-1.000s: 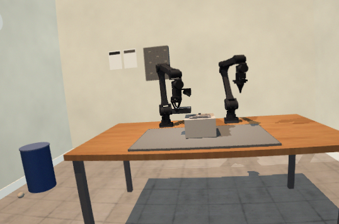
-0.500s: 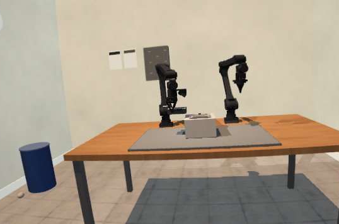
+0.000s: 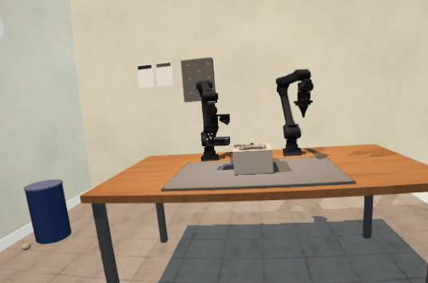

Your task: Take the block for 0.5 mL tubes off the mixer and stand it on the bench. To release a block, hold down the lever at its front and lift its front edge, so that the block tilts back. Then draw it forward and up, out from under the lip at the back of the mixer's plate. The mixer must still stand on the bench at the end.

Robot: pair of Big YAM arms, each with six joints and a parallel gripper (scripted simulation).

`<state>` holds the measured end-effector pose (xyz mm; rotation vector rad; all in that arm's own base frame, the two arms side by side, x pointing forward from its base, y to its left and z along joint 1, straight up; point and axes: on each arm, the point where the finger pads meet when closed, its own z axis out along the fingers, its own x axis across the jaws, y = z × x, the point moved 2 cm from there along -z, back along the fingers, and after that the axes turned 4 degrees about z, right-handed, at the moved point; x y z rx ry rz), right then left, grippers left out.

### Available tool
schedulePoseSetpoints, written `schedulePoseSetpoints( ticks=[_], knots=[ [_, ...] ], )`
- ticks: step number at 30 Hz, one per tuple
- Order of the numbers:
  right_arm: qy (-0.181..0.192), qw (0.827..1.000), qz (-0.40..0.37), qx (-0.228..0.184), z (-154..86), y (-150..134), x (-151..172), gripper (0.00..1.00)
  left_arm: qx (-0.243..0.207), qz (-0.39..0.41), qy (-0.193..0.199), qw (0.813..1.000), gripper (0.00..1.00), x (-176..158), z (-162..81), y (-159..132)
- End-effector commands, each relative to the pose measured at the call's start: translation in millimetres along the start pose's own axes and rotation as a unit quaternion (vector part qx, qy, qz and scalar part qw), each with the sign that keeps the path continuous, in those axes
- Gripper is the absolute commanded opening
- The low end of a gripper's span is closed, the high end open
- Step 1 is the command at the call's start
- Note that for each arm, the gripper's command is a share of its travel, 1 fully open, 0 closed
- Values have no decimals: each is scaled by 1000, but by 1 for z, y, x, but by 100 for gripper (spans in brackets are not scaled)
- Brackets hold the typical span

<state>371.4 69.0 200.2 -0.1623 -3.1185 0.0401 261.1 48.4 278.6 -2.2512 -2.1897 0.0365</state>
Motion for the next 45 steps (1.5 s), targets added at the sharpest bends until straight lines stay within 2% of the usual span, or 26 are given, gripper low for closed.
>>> schedulePoseSetpoints(
  ticks=[1,14,27,31,38,45],
  knots=[
    [-72,997,3,-28,-52,0,-19,0,-6,-14,0,1000,0,4,-6,3],
    [-57,998,-1,-22,-51,19,-22,0,-7,-13,0,1000,0,4,-6,3],
    [-77,996,3,-33,-61,5,-29,0,-8,-13,1,1000,0,4,-7,3],
    [-80,996,8,-25,-49,-7,-27,0,-8,-13,1,1000,0,4,-7,3],
    [-67,997,-8,-24,-30,-7,-14,0,-8,-13,1,1000,0,4,-7,3],
    [-68,997,5,-21,-21,-18,-13,0,-8,-13,1,1000,0,4,-8,3]
  ],
)
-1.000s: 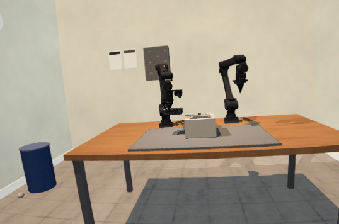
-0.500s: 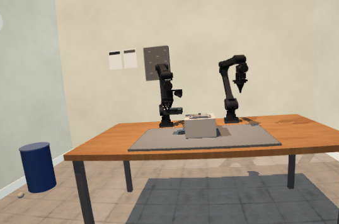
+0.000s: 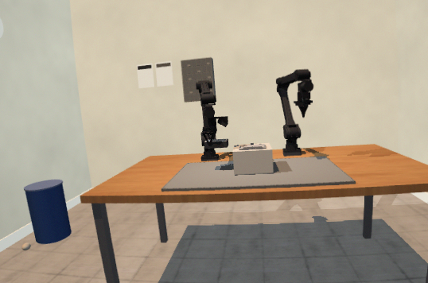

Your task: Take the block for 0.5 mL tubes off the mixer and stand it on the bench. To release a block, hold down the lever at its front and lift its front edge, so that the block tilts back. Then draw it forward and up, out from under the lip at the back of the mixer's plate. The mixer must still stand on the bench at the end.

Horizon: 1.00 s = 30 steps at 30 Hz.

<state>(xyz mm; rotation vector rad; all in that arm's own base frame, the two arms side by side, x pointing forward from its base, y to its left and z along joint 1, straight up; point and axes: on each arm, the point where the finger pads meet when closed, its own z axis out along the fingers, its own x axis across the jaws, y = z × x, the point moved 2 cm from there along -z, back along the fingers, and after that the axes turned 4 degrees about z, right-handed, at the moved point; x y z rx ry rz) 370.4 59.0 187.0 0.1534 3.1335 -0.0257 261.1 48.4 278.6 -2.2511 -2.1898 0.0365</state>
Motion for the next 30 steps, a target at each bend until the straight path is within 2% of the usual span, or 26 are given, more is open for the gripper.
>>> schedulePoseSetpoints(
  ticks=[1,6,10,13,18,24,30],
  knots=[
    [-57,998,10,-15,-33,-11,-14,0,-8,-13,1,1000,0,4,-8,3],
    [-61,998,7,-19,-30,-15,-16,0,-9,-13,1,1000,0,4,-8,3],
    [-44,999,-4,-16,-14,-13,-7,0,-9,-13,1,1000,0,4,-8,3],
    [-45,999,-2,-13,-16,-14,-10,0,-9,-13,1,1000,0,4,-8,3],
    [-50,999,10,-10,-9,-26,-16,0,-9,-13,1,1000,0,4,-8,3],
    [-30,1000,1,-9,9,-30,-3,0,-9,-13,1,1000,0,4,-9,3],
    [-47,999,2,-13,5,-31,-11,0,-10,-13,1,1000,0,4,-9,3]
  ],
)
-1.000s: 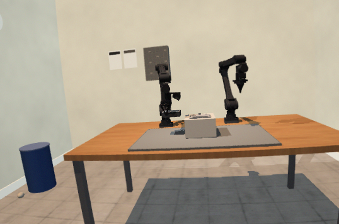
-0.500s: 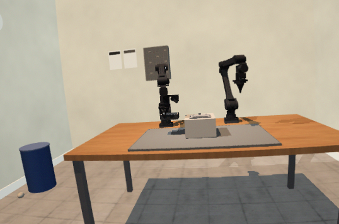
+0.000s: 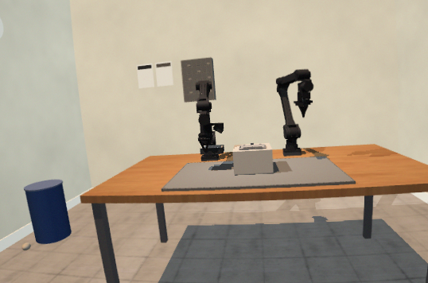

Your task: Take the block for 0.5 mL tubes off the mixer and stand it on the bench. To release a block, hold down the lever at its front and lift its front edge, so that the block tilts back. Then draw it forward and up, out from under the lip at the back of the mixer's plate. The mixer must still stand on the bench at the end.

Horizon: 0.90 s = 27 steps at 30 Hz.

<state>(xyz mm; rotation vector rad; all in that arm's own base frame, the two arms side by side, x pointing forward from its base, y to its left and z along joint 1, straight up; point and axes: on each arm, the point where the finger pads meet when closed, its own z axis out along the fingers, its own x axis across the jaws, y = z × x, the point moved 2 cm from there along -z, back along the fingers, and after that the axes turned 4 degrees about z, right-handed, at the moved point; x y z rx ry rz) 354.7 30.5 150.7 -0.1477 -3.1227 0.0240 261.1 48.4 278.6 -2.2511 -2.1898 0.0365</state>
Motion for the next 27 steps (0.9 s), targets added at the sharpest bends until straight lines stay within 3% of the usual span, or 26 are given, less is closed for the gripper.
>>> schedulePoseSetpoints(
  ticks=[1,10,17,23,27],
  knots=[
    [-59,998,7,-12,-32,-4,-25,0,-10,-13,1,1000,0,4,-9,3],
    [-43,999,6,-8,-11,-18,-13,0,-10,-13,1,1000,0,4,-10,4],
    [-56,998,4,-10,-13,-19,-23,0,-10,-13,1,1000,0,4,-10,4],
    [-38,999,8,-3,5,-28,-17,0,-11,-13,1,1000,0,4,-10,4],
    [-45,999,7,-10,-7,-20,-17,0,-11,-12,1,1000,0,4,-10,4]
  ],
)
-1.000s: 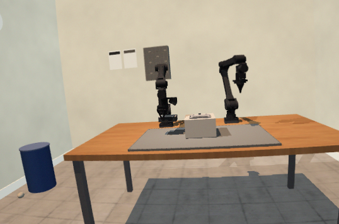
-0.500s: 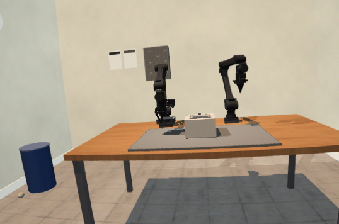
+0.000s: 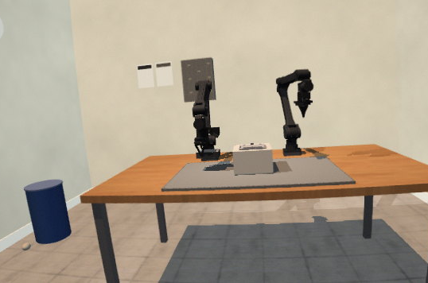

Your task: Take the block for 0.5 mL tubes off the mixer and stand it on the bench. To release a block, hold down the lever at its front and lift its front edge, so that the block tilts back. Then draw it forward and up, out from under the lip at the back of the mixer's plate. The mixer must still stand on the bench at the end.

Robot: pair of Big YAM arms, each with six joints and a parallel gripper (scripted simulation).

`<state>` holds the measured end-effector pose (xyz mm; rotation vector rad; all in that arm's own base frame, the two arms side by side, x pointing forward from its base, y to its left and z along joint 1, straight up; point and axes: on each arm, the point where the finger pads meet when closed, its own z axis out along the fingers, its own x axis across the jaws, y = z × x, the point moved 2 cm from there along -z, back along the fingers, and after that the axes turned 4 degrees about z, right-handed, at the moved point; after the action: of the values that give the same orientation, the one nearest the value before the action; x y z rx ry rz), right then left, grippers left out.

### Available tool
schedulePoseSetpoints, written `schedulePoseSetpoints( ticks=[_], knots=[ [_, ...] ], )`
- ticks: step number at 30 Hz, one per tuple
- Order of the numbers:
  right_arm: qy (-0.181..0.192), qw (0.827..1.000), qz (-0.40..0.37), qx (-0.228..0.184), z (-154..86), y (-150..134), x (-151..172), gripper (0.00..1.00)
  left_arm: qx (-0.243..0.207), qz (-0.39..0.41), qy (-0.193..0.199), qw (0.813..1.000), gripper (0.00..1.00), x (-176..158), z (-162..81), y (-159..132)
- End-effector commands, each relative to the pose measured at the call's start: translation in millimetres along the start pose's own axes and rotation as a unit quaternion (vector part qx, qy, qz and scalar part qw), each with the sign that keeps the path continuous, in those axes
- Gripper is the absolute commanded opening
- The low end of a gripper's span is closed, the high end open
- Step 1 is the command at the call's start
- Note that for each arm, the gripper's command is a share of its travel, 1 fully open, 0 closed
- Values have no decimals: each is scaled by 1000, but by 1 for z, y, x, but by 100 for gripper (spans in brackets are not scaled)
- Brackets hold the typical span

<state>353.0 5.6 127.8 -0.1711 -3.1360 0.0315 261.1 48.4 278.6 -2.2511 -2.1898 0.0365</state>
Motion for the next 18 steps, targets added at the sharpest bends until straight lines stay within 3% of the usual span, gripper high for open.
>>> schedulePoseSetpoints(
  ticks=[1,11,18],
  knots=[
    [-39,999,0,-15,-29,6,-16,0,-11,-12,1,1000,0,4,-10,4],
    [-32,999,-10,-6,-1,11,-16,0,-11,-12,1,1000,0,4,-11,4],
    [-52,998,-14,-10,-2,13,-23,0,-12,-12,1,1000,0,4,-11,4]
  ],
)
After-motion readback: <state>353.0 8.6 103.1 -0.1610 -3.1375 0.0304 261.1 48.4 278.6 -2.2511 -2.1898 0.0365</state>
